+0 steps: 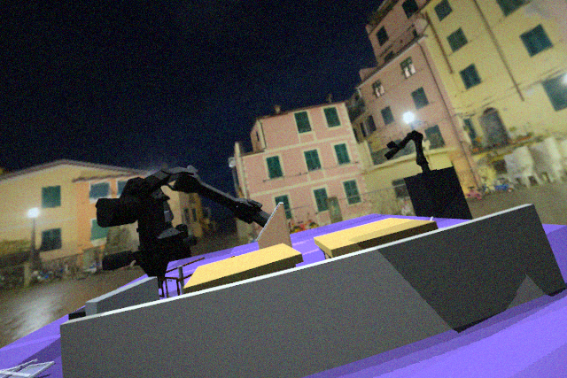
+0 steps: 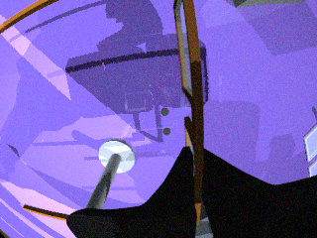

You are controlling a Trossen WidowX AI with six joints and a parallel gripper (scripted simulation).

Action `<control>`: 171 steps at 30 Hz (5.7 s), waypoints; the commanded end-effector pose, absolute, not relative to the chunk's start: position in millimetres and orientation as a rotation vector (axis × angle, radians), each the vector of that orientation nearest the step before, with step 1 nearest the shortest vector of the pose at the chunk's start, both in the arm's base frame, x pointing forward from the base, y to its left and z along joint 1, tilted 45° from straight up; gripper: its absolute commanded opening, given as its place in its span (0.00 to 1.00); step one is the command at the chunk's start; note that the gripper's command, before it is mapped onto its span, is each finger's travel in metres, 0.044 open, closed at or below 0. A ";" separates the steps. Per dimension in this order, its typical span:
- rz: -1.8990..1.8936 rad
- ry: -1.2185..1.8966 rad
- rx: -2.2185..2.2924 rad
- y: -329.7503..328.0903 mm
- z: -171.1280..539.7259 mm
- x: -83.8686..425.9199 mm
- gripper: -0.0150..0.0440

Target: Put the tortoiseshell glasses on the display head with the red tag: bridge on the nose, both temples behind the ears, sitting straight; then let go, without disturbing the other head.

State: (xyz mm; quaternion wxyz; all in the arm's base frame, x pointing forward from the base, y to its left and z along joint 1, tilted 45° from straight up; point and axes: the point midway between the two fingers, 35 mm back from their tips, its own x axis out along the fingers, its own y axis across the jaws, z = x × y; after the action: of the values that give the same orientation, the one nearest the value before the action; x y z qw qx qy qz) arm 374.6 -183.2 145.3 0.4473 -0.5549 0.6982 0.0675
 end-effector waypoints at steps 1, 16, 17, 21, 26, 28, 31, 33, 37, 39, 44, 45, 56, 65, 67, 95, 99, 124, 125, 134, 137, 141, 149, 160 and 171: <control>0.163 1.729 -1.373 -183.7 145.8 374.5 0.25; 0.163 1.729 -1.373 -185.9 152.5 370.6 0.25; 0.163 1.729 -1.373 -183.8 154.7 370.7 0.25; 0.165 1.729 -1.371 -170.3 169.3 370.5 0.25; 0.166 1.729 -1.371 -150.5 191.3 367.7 0.25; 0.166 1.729 -1.372 -147.9 194.3 367.1 0.25; 0.168 1.728 -1.370 -143.6 190.3 366.6 0.25; 0.171 1.726 -1.368 -137.3 184.4 365.6 0.25; 0.178 1.723 -1.363 -120.5 168.7 361.7 0.25; 0.182 1.722 -1.361 -112.1 160.9 359.0 0.25; 0.188 1.721 -1.357 -92.0 141.6 350.4 0.25; 0.189 1.721 -1.357 -88.1 137.9 348.3 0.25; 0.193 1.725 -1.355 -50.2 98.8 319.4 0.25; 0.184 1.730 -1.362 -26.6 70.4 288.2 0.25; 0.181 1.732 -1.364 -22.4 64.6 280.5 0.25; 0.182 1.731 -1.364 -33.3 44.4 278.0 0.25; 0.183 1.730 -1.364 -35.8 41.7 278.4 0.25; 0.184 1.729 -1.363 -51.8 25.1 279.9 0.25; 0.184 1.729 -1.363 -52.5 24.4 280.0 0.25; 0.183 1.729 -1.364 -58.3 18.7 280.0 0.25; 0.183 1.729 -1.364 -60.3 16.9 280.0 0.25; 0.183 1.729 -1.364 -62.9 14.4 279.9 0.25; 0.182 1.730 -1.365 -68.2 9.6 279.5 0.25; 0.180 1.731 -1.366 -75.5 3.3 278.7 0.25; 0.178 1.732 -1.367 -82.8 -2.9 277.4 0.25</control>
State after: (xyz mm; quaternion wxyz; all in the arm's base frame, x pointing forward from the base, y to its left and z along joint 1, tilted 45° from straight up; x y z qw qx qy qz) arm 279.9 -79.8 -1.0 0.4520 -0.5512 0.6976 0.0721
